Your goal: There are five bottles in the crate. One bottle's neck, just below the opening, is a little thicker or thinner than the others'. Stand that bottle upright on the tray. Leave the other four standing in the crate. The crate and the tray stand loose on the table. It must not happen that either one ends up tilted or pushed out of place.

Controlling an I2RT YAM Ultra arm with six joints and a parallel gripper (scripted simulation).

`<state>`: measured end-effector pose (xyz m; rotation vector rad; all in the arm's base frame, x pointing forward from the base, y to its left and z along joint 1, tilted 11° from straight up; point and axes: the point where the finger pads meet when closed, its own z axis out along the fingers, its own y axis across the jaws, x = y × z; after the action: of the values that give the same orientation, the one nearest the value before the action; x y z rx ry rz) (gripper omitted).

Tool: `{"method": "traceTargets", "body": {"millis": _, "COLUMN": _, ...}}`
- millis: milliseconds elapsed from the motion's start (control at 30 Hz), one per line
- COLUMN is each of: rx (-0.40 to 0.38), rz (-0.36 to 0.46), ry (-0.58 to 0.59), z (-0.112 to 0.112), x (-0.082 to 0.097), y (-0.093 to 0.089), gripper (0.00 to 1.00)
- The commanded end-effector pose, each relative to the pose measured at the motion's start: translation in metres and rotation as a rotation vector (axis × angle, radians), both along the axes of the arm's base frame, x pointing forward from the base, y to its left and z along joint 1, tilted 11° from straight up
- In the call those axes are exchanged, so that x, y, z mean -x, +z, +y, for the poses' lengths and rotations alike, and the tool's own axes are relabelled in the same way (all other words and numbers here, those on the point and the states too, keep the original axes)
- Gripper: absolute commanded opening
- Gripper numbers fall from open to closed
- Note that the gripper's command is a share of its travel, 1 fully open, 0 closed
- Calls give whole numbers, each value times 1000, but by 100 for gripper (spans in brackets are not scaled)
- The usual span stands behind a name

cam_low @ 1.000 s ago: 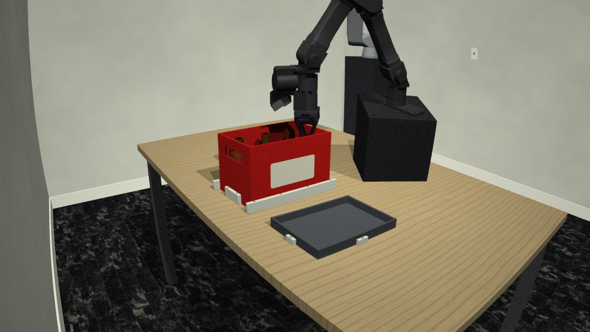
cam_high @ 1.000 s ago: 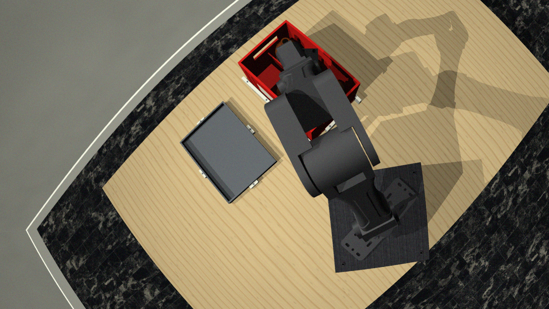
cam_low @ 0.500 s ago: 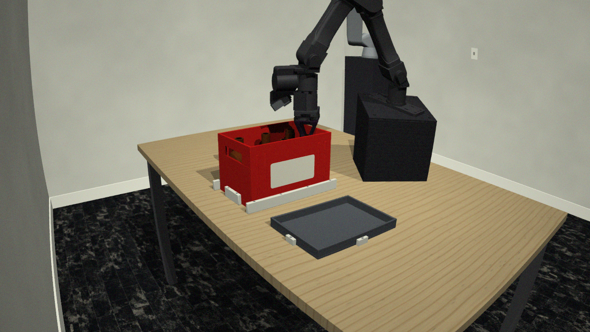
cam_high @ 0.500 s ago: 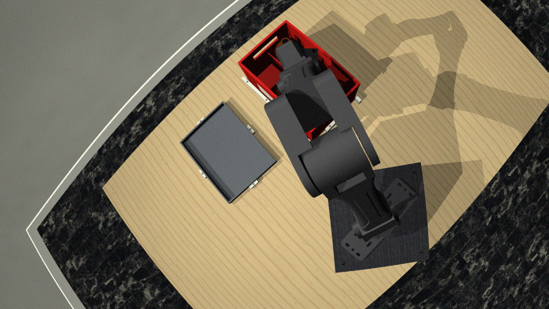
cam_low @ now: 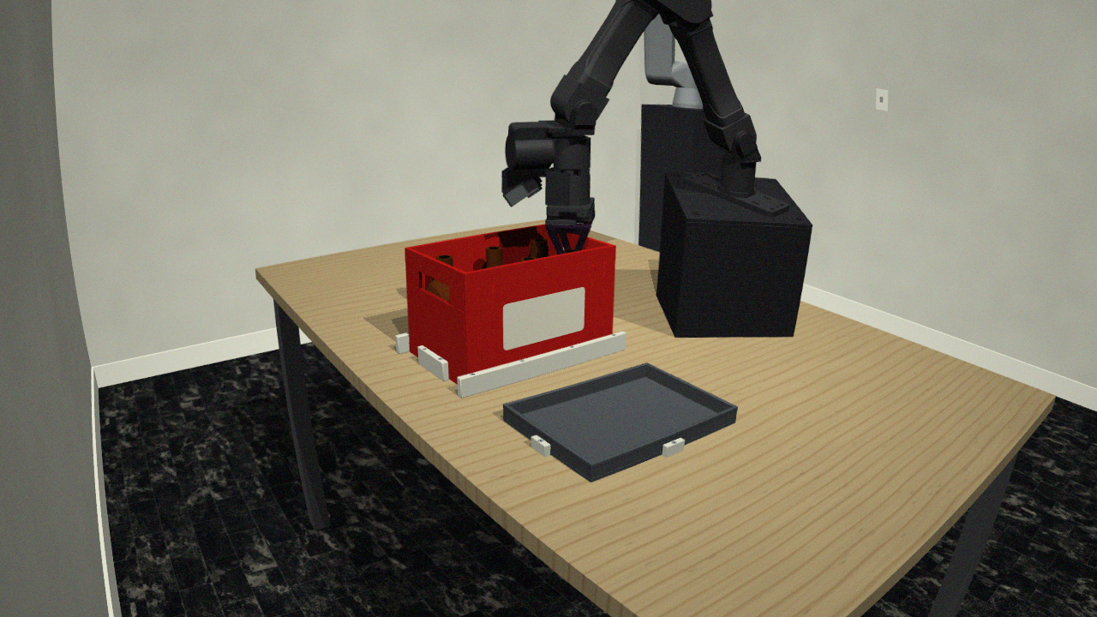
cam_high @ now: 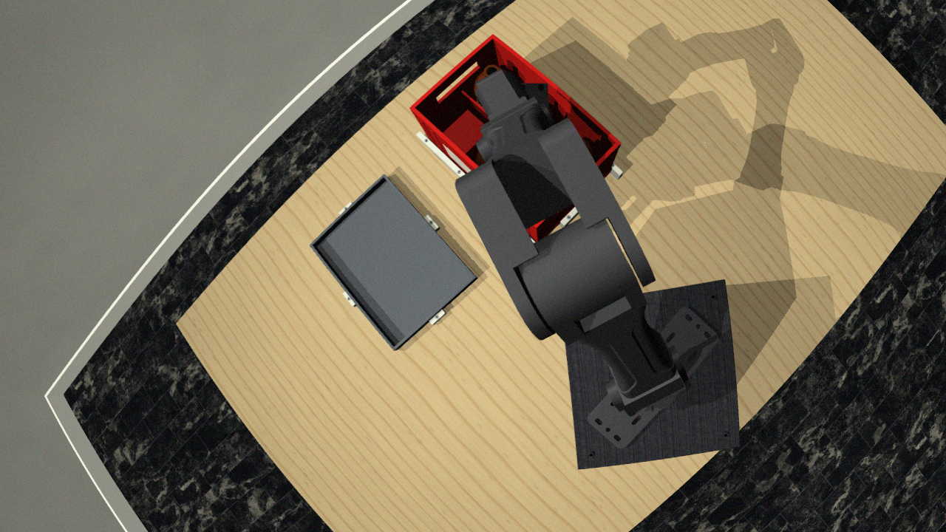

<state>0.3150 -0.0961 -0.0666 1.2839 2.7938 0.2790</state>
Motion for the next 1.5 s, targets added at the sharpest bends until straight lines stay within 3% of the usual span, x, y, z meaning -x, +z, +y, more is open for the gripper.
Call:
{"method": "traceTargets", "body": {"millis": 0, "rx": 7, "rz": 6, "ry": -2, "z": 1, "x": 4, "y": -2, "gripper": 61}}
{"method": "traceTargets", "body": {"millis": 667, "rx": 8, "rz": 5, "ry": -2, "z": 0, "x": 3, "y": 0, "gripper": 61}}
{"method": "traceTargets", "body": {"millis": 1000, "rx": 23, "rz": -30, "ry": -6, "z": -10, "x": -7, "y": 19, "gripper": 61}}
{"method": "traceTargets", "body": {"millis": 1467, "rx": 21, "rz": -31, "ry": -6, "z": -14, "x": -2, "y": 54, "gripper": 61}}
